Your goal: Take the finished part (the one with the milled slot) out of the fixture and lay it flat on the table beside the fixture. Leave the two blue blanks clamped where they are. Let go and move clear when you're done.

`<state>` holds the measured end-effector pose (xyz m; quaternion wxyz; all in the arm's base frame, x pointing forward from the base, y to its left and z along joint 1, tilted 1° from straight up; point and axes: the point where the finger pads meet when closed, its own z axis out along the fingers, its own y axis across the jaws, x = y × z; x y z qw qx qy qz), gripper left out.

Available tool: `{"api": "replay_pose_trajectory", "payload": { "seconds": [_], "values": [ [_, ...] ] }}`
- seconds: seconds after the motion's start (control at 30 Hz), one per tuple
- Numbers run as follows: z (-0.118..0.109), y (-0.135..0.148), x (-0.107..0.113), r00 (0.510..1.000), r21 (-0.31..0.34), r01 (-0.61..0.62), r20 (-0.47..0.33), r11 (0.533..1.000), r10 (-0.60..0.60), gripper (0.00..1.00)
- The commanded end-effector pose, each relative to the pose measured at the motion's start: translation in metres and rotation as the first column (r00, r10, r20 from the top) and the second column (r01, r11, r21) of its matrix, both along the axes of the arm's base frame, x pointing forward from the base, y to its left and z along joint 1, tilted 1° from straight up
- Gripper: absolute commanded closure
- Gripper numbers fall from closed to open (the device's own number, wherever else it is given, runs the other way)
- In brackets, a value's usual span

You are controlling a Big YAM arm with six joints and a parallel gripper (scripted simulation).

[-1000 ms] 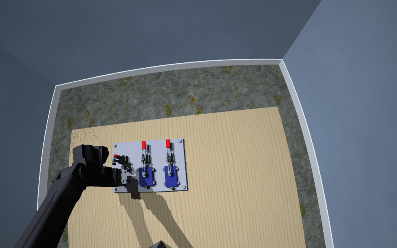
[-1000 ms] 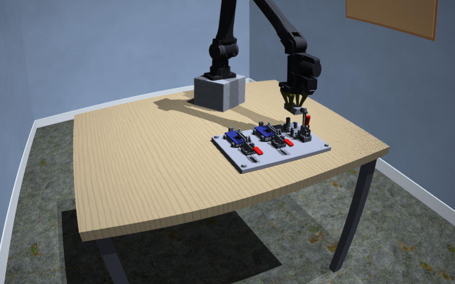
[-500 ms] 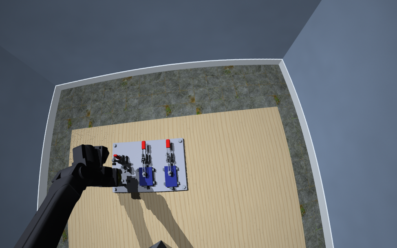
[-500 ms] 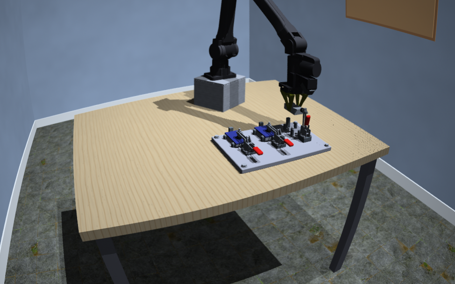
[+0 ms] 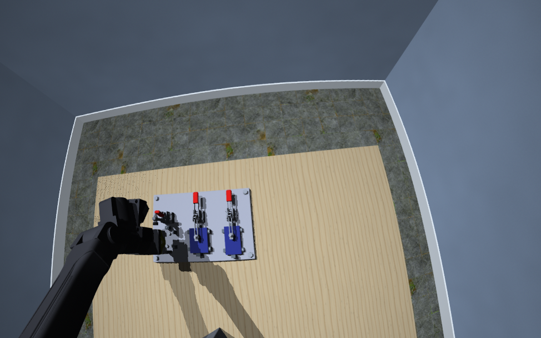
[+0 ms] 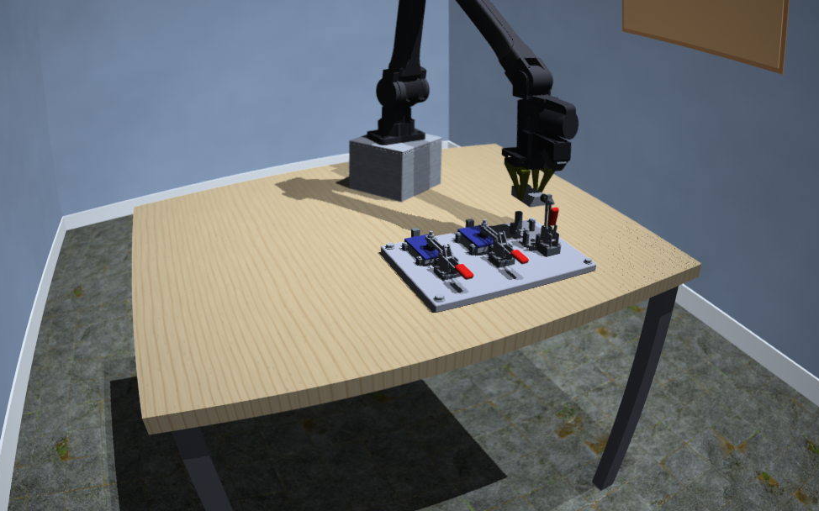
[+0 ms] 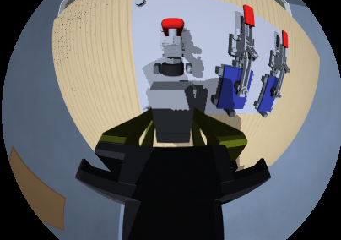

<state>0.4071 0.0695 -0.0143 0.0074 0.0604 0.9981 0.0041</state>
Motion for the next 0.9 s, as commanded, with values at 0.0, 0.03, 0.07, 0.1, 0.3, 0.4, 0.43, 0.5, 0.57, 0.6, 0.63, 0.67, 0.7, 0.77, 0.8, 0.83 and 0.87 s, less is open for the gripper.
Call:
{"api": "replay_pose_trajectory", "payload": {
  "seconds": [0.0, 0.03, 0.07, 0.1, 0.3, 0.4, 0.43, 0.5, 0.57, 0.6, 0.63, 0.67, 0.7, 0.77, 0.8, 0.83, 0.87],
  "values": [
    [0.028, 0.011, 0.026, 0.997, 0.012, -0.003, 0.080, 1.000, 0.002, 1.00],
    [0.029, 0.012, 0.027, 0.997, 0.013, -0.003, 0.083, 1.000, 0.002, 1.00],
    [0.029, 0.013, 0.028, 0.997, 0.013, -0.003, 0.083, 1.000, 0.002, 1.00],
    [0.029, 0.013, 0.028, 0.997, 0.013, -0.003, 0.082, 1.000, 0.002, 1.00],
    [0.029, 0.016, 0.027, 0.997, 0.012, -0.003, 0.079, 1.000, 0.002, 1.00],
    [0.029, 0.019, 0.026, 0.997, 0.012, -0.003, 0.075, 1.000, 0.002, 1.00],
    [0.029, 0.020, 0.026, 0.997, 0.012, -0.003, 0.074, 1.000, 0.002, 1.00],
    [0.029, 0.023, 0.026, 0.997, 0.012, -0.003, 0.073, 1.000, 0.002, 1.00],
    [0.027, 0.026, 0.026, 0.998, 0.011, -0.003, 0.068, 1.000, 0.002, 1.00],
    [0.025, 0.027, 0.025, 0.998, 0.010, -0.003, 0.062, 1.000, 0.002, 1.00],
    [0.022, 0.029, 0.025, 0.998, 0.009, -0.003, 0.056, 1.000, 0.002, 1.00],
    [0.019, 0.030, 0.024, 0.999, 0.008, -0.003, 0.049, 1.000, 0.002, 1.00],
    [0.016, 0.032, 0.023, 0.999, 0.006, -0.003, 0.042, 1.000, 0.002, 1.00],
    [0.014, 0.034, 0.023, 0.999, 0.005, -0.003, 0.036, 1.000, 0.002, 1.00],
    [0.014, 0.034, 0.023, 0.999, 0.005, -0.003, 0.036, 1.000, 0.002, 1.00],
    [0.014, 0.036, 0.024, 0.999, 0.006, -0.003, 0.040, 1.000, 0.002, 1.00],
    [0.014, 0.038, 0.024, 0.999, 0.005, -0.003, 0.037, 1.000, 0.002, 1.00]
  ]
}}
